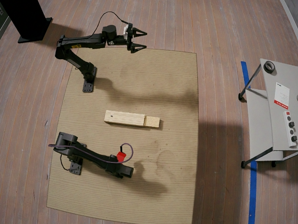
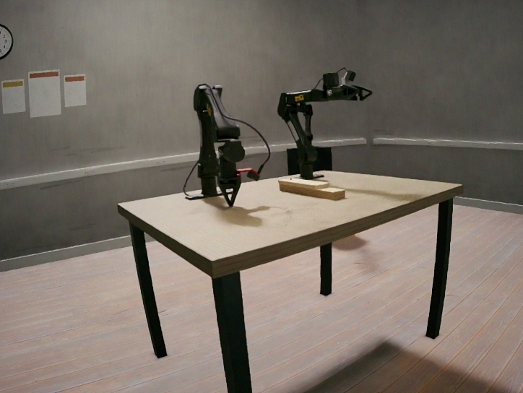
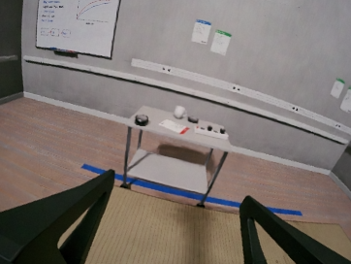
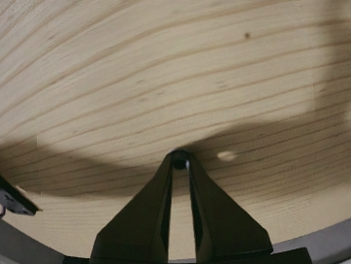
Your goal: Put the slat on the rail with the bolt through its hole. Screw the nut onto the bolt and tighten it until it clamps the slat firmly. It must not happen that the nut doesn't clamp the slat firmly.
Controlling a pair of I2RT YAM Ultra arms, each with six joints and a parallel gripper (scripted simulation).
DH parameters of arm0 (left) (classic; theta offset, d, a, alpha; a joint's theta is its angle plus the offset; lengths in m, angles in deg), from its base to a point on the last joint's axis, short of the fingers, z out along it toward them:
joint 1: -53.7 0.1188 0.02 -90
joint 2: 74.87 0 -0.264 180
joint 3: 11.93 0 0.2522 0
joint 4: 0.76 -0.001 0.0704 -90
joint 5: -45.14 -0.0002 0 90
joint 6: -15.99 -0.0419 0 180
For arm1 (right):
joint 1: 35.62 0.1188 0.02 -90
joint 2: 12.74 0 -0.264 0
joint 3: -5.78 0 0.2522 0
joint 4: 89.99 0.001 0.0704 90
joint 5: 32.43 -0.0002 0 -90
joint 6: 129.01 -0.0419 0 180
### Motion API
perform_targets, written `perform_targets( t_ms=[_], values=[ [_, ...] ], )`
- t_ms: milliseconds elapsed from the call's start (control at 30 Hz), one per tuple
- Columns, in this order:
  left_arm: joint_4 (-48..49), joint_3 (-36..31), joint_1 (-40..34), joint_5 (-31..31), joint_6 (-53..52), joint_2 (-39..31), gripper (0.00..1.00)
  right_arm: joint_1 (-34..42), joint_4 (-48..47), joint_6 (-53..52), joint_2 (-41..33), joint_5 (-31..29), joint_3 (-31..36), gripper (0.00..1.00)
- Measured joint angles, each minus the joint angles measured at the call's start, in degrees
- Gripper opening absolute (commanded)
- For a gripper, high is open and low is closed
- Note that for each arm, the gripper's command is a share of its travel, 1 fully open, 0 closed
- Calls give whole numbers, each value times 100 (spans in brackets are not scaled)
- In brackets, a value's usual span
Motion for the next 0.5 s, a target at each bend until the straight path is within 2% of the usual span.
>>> perform_targets(
  t_ms=[500],
  values=[
    [0, 0, 0, 0, 0, 0, 100, 0, 214, 0, 0, 0, -76, 12]
  ],
)
